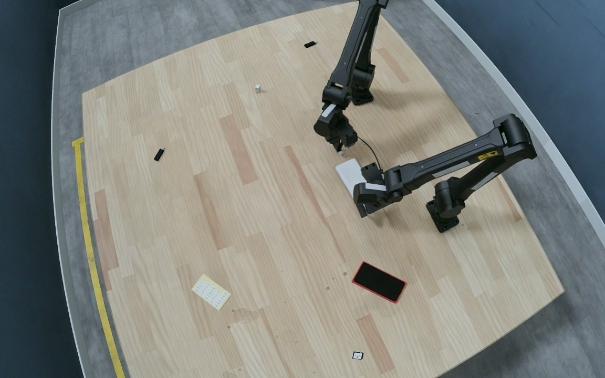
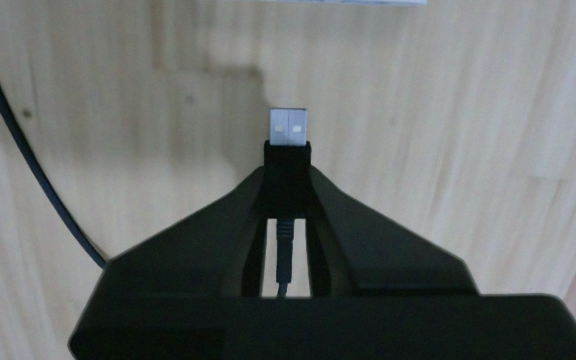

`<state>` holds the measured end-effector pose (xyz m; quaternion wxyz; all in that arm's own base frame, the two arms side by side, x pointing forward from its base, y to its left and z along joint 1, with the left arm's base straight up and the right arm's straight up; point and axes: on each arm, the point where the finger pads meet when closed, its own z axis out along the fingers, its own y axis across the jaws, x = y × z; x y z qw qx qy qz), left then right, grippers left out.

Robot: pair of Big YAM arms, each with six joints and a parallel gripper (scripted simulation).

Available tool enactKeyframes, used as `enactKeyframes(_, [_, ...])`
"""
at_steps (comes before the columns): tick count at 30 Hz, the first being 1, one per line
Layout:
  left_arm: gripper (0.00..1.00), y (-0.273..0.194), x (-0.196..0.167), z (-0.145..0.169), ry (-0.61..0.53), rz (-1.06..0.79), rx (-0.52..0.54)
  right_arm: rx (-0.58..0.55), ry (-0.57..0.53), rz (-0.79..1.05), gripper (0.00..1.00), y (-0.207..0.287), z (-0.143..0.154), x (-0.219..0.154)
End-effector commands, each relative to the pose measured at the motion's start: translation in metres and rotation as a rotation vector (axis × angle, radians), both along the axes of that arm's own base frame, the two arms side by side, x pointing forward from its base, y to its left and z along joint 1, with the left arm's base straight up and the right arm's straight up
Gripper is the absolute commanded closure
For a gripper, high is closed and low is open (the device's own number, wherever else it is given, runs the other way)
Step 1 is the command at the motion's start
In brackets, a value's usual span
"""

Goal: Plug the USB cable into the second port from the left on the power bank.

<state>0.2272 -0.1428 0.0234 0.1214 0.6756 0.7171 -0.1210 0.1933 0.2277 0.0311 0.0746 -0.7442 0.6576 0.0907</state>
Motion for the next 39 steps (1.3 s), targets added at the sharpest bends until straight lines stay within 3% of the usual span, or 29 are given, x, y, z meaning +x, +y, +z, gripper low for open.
enactKeyframes(1, [0.02, -0.004, 0.002, -0.006, -0.005, 0.006, -0.001, 0.03, -0.032, -0.004, 0.92, 0.013, 0.012, 0.02])
enactKeyframes(6, [0.02, -0.007, 0.003, -0.012, -0.007, 0.006, -0.002, 0.03, -0.032, -0.004, 0.92, 0.013, 0.012, 0.02])
enactKeyframes(9, [0.1, -0.007, 0.007, -0.008, -0.022, 0.014, -0.009, 0.03, -0.032, -0.004, 0.92, 0.013, 0.012, 0.02])
enactKeyframes(11, [0.1, -0.007, 0.007, -0.008, -0.022, 0.014, -0.009, 0.03, -0.032, -0.004, 0.92, 0.013, 0.012, 0.02])
enactKeyframes(16, [0.24, -0.006, 0.006, -0.007, -0.028, 0.006, -0.011, 0.03, -0.032, -0.004, 0.92, 0.013, 0.012, 0.02])
enactKeyframes(18, [0.47, -0.006, 0.006, -0.006, -0.03, 0.006, -0.012, 0.03, -0.032, -0.004, 0.92, 0.013, 0.012, 0.02])
enactKeyframes(20, [0.24, -0.006, 0.005, -0.007, -0.028, 0.006, -0.011, 0.032, -0.033, -0.008, 0.92, 0.014, 0.012, 0.02])
enactKeyframes(21, [0.21, -0.006, 0.006, -0.006, -0.03, 0.005, -0.012, 0.034, -0.033, -0.009, 0.92, 0.016, 0.012, 0.019])
enactKeyframes(39, [0.21, -0.006, 0.005, -0.007, -0.017, 0.005, -0.008, 0.044, -0.047, 0.016, 0.92, 0.041, 0.001, 0.017])
